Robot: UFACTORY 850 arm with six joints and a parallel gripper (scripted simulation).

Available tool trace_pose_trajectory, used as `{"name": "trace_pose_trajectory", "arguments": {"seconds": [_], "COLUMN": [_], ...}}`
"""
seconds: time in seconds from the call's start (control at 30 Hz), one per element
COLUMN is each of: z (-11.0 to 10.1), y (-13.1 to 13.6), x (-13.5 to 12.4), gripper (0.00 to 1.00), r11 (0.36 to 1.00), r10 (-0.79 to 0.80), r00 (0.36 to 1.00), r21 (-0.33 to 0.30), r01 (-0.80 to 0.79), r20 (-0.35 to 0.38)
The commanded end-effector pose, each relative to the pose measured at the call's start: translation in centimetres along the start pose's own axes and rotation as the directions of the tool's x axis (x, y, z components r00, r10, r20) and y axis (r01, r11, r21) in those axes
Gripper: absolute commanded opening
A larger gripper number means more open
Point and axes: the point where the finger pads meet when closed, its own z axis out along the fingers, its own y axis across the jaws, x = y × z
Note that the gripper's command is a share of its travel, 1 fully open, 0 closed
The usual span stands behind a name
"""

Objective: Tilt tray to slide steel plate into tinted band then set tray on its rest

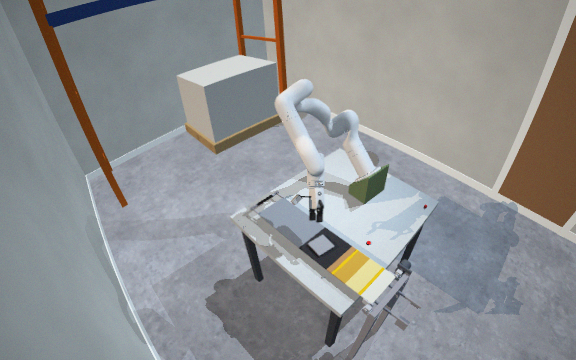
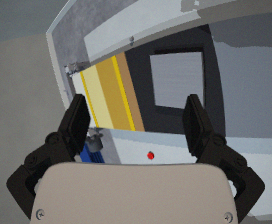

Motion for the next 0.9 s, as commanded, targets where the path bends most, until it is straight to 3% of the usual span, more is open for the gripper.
{"name": "trace_pose_trajectory", "arguments": {"seconds": [0.0,0.4,0.87], "z": [-0.3,-0.9,-2.2], "y": [1.0,2.8,6.7], "x": [2.0,4.7,9.3], "gripper": [1.00,1.00,1.00], "r11": [0.994,0.962,0.832], "r10": [0.105,0.263,0.532], "r00": [0.994,0.961,0.827], "r21": [-0.021,-0.047,-0.069], "r01": [-0.106,-0.268,-0.550], "r20": [-0.032,-0.081,-0.184]}}
